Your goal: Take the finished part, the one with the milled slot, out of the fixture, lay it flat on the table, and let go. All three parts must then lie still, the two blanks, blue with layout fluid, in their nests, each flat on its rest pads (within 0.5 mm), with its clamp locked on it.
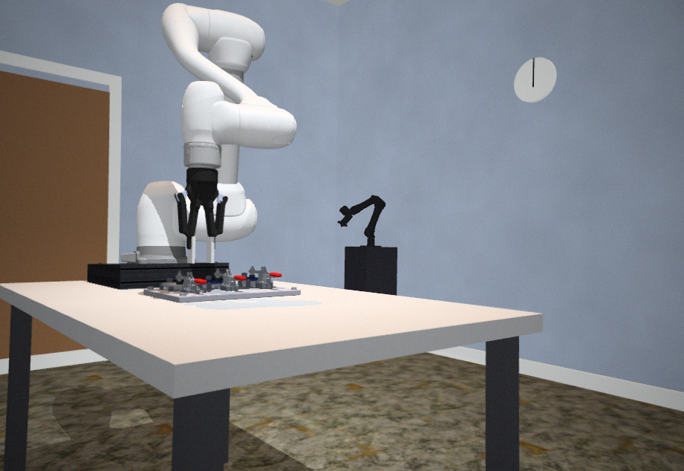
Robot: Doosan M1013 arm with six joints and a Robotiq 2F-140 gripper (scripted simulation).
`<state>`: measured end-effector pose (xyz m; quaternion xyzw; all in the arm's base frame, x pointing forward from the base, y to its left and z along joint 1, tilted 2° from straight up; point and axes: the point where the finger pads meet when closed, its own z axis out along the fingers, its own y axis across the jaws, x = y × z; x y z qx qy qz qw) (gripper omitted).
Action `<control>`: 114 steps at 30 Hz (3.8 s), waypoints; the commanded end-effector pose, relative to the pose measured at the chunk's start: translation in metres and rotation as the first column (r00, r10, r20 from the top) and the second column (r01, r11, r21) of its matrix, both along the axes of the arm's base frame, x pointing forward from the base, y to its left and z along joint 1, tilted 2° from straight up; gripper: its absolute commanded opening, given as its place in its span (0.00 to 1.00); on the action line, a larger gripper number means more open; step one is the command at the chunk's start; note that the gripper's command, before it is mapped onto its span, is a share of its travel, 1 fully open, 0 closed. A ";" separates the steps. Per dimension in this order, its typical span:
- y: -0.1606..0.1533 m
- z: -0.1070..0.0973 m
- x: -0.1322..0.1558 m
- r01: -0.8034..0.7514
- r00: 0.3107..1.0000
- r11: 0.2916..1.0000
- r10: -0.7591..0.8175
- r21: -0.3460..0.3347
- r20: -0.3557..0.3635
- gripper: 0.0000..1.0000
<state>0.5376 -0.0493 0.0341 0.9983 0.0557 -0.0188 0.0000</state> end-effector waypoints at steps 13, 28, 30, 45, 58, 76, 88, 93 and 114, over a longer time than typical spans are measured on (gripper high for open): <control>0.000 -0.030 -0.001 0.000 1.000 1.000 0.000 0.000 0.000 0.28; 0.000 -0.032 -0.001 0.000 1.000 1.000 0.000 0.000 0.000 0.28; 0.000 -0.032 -0.001 0.000 1.000 1.000 0.000 0.000 0.000 0.28; 0.000 -0.032 -0.001 0.000 1.000 1.000 0.000 0.000 0.000 0.28; 0.000 -0.033 -0.001 0.000 1.000 1.000 0.000 0.000 0.000 0.28; 0.000 -0.058 -0.002 0.000 1.000 1.000 0.000 0.000 0.000 0.28; 0.000 -0.061 -0.002 0.000 1.000 1.000 0.000 0.000 0.000 0.28; 0.000 -0.061 -0.002 0.000 1.000 1.000 0.000 0.000 0.000 0.28; 0.000 -0.061 -0.002 0.000 1.000 1.000 0.000 0.000 0.000 0.28</control>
